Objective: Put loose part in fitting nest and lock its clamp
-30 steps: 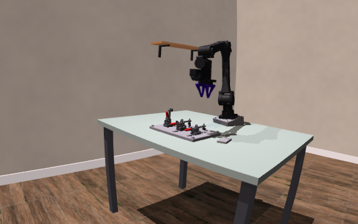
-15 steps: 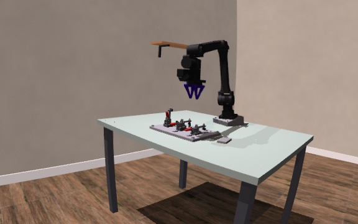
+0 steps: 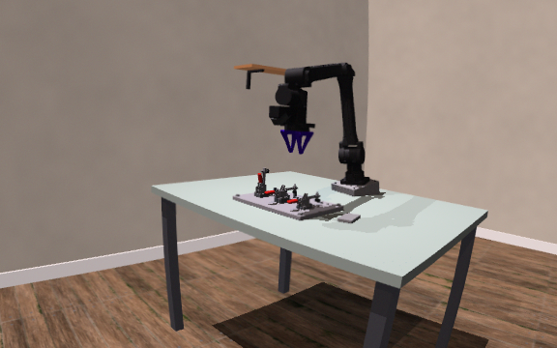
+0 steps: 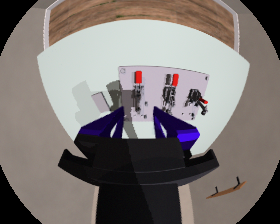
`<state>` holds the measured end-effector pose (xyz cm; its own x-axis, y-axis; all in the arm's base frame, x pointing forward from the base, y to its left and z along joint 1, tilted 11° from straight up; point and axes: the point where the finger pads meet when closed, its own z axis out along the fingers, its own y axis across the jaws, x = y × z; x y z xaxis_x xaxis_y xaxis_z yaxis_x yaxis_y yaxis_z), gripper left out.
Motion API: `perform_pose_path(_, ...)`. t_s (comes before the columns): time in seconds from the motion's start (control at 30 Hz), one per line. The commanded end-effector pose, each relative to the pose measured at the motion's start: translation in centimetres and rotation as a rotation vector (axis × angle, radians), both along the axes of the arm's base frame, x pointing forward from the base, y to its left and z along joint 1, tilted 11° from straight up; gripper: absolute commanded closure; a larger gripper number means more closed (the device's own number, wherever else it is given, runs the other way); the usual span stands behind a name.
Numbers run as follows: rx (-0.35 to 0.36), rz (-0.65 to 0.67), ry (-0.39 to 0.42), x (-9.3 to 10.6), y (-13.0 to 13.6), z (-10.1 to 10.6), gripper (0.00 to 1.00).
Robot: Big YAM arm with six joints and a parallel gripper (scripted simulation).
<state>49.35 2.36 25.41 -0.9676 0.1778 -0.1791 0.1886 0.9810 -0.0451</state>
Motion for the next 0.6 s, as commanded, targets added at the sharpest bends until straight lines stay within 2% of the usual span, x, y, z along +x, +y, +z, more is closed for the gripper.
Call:
perform_pose_path(0.0,0.005,0.001,-0.042,1.8,-0.2,2.0,0.55)
perform_pose_path(0.1,0.006,0.0,-0.049,2.0,-0.3,1.3,0.55)
perform_pose_path(0.17,0.002,-0.002,-0.001,0.8,-0.6,-1.1,0.55)
perform_pose_path(0.4,0.002,0.0,0.0,1.2,-0.8,-3.4,0.55)
perform_pose_path(0.47,0.002,0.0,0.0,1.2,-0.8,-3.4,0.55)
perform_pose_path(0.57,0.002,0.0,0.0,1.4,-0.9,-5.0,0.55)
